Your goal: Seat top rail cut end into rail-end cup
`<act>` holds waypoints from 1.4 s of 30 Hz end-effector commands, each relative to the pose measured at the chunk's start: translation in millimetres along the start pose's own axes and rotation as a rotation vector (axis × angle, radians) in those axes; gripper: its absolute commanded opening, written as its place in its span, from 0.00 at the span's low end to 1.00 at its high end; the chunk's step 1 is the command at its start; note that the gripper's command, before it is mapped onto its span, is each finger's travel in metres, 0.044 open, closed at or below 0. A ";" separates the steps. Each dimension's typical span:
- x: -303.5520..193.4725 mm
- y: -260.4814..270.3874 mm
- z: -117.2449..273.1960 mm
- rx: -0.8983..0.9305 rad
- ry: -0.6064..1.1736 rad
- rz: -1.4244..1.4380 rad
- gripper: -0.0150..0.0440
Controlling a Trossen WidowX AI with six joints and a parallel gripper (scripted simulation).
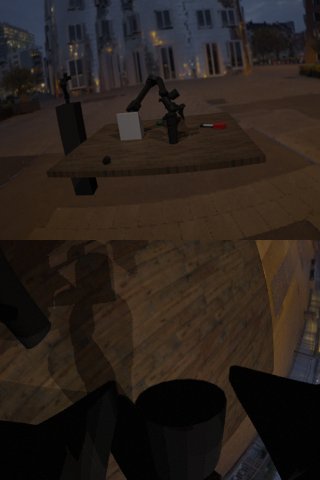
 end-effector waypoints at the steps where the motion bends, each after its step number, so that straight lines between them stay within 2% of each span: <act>1: -1.6 1.0 -1.7 0.003 0.005 -0.006 0.69; 7: -1.6 1.0 -1.7 0.003 0.005 -0.006 0.42; 10: -1.6 1.0 -1.7 0.003 0.005 -0.006 0.39; 13: -1.7 2.7 -0.8 0.002 -0.005 0.012 0.25; 42: -4.2 19.1 8.6 -0.004 -0.106 0.189 0.25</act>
Point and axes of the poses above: the point midway between the two fingers, 35 mm back from their tips, its own z axis back along the fingers, its own y axis across the jaws, x = y × z, the point moved 1 cm from there along z, back along the fingers, and after that the axes turned 4 degrees about z, right-handed, at the moved point
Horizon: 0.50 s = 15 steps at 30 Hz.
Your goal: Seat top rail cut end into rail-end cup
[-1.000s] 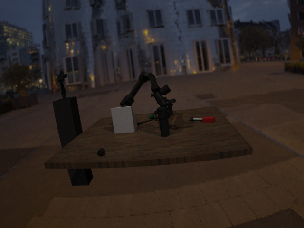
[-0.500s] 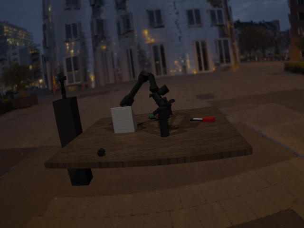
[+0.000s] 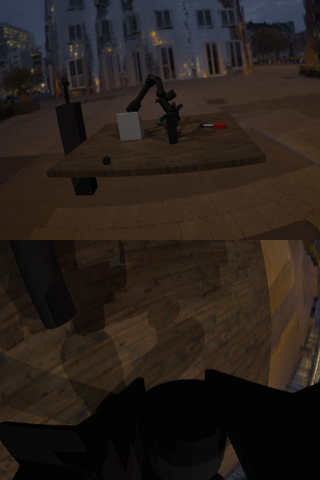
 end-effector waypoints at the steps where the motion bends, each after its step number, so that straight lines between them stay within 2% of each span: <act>1: -1.4 3.8 2.4 -0.002 -0.017 0.033 0.25; 15: -2.1 11.1 6.6 -0.005 -0.062 0.112 0.25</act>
Point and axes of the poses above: the point midway between the two fingers, 35 mm back from their tips, its own z axis back along the fingers, its own y axis across the jaws, x = y × z, the point moved 1 cm from there along z, back along the fingers, and after that the axes turned 4 degrees about z, right-handed, at the moved point
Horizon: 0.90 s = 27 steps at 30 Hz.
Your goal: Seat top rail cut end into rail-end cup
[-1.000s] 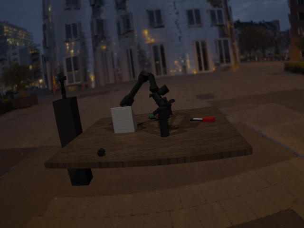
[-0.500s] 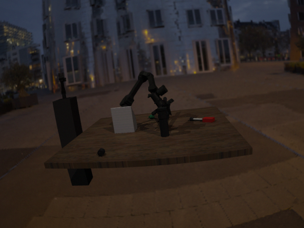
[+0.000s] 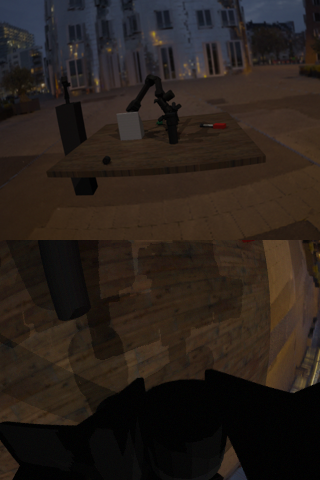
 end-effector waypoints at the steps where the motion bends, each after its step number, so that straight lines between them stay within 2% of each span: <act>1: -1.3 2.8 1.6 -0.001 -0.010 0.018 0.25; 27: -2.7 14.4 8.3 -0.006 -0.081 0.144 0.25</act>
Point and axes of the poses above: the point midway between the two fingers, 35 mm back from their tips, its own z axis back along the fingers, its own y axis across the jaws, x = y × z, the point moved 1 cm from there along z, back along the fingers, and after that the axes turned 4 degrees about z, right-handed, at the moved point
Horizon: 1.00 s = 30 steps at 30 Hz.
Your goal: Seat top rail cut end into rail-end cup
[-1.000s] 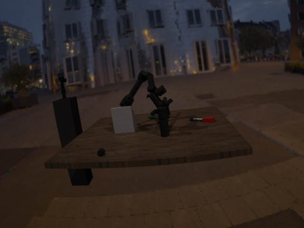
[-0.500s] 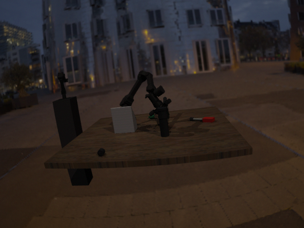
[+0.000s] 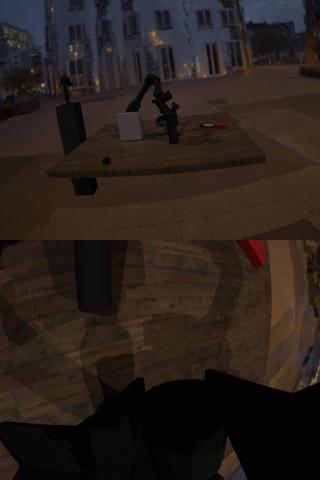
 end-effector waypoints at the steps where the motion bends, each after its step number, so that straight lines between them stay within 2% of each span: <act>1: -1.3 2.4 1.5 -0.002 -0.009 0.016 0.25; 25: -0.1 0.2 -0.1 -0.002 -0.003 -0.001 0.25; 30: -0.1 0.2 -0.1 -0.002 -0.003 -0.001 0.48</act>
Point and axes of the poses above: the point midway between the two fingers, 35 mm back from their tips, its own z axis back along the fingers, its own y axis across the jaws, x = y × z, the point moved 1 cm from there along z, back along the fingers, and after that the axes turned 4 degrees about z, right-handed, at the moved point
